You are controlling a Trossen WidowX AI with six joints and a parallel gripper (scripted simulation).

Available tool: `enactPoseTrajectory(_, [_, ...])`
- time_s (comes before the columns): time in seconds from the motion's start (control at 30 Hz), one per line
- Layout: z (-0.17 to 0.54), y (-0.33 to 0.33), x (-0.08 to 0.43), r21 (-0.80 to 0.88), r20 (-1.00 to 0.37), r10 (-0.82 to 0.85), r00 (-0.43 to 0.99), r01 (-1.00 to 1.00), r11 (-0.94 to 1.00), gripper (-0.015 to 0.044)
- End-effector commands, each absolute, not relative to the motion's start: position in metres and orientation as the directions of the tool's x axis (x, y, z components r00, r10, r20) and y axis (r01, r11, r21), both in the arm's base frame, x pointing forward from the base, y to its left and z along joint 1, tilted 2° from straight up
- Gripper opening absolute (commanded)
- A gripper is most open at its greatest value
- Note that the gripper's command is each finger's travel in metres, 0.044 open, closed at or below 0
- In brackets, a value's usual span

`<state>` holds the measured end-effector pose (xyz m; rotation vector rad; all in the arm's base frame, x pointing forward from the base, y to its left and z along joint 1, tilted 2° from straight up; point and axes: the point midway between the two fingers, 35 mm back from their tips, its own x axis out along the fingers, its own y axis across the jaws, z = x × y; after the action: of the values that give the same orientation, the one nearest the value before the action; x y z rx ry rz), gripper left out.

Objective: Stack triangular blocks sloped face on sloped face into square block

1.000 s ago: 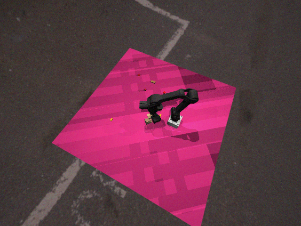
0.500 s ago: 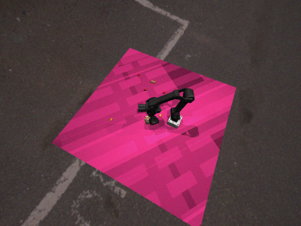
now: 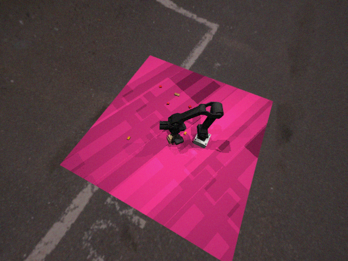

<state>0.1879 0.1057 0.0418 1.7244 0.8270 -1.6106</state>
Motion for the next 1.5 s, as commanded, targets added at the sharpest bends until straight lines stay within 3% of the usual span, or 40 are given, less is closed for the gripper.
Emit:
enactPoseTrajectory(0.0, [0.0395,0.1041,0.1867,0.016,-0.999,0.024,0.038,0.8,-0.6,0.0])
enactPoseTrajectory(1.47, [0.0371,0.1047,0.1863,0.005,-0.999,0.027,0.026,0.804,-0.595,0.0])
